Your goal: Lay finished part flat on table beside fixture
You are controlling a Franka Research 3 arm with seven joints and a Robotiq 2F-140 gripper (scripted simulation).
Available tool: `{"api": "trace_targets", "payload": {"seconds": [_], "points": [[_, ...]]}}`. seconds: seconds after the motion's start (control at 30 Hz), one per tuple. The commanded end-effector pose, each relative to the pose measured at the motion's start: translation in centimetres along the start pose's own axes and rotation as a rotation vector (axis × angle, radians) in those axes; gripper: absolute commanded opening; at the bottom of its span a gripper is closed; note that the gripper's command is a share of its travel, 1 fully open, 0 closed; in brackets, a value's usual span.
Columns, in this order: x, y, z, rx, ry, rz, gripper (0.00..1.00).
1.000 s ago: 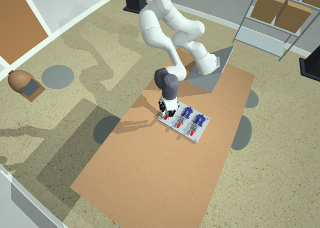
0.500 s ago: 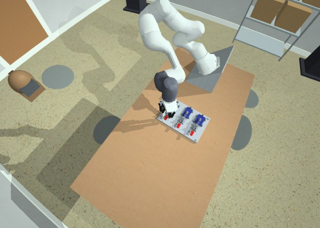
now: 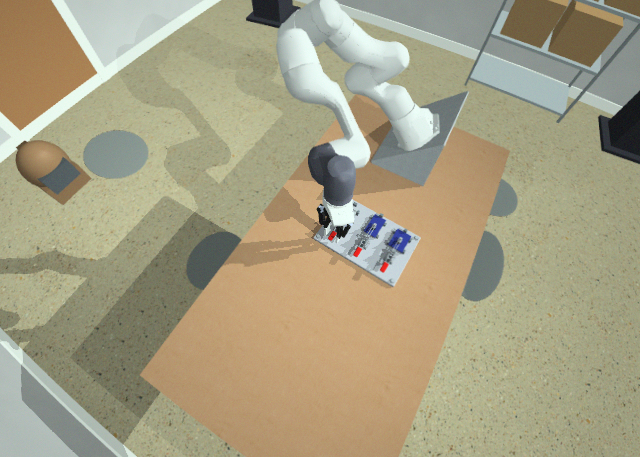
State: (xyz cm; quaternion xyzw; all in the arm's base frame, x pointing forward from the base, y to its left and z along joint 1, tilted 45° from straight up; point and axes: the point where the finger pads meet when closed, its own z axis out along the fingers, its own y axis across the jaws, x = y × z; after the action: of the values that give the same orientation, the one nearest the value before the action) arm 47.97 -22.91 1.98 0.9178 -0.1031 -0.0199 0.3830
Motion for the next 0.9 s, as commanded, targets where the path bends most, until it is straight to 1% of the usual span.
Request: {"api": "trace_targets", "payload": {"seconds": [0.0,0.8,0.83,0.87], "points": [[0.06,0.04,0.16,0.0,0.001,0.008,0.28],[0.06,0.04,0.16,0.0,0.001,0.008,0.28],[0.06,0.04,0.16,0.0,0.001,0.008,0.0],[0.06,0.04,0.16,0.0,0.001,0.008,0.0]]}}
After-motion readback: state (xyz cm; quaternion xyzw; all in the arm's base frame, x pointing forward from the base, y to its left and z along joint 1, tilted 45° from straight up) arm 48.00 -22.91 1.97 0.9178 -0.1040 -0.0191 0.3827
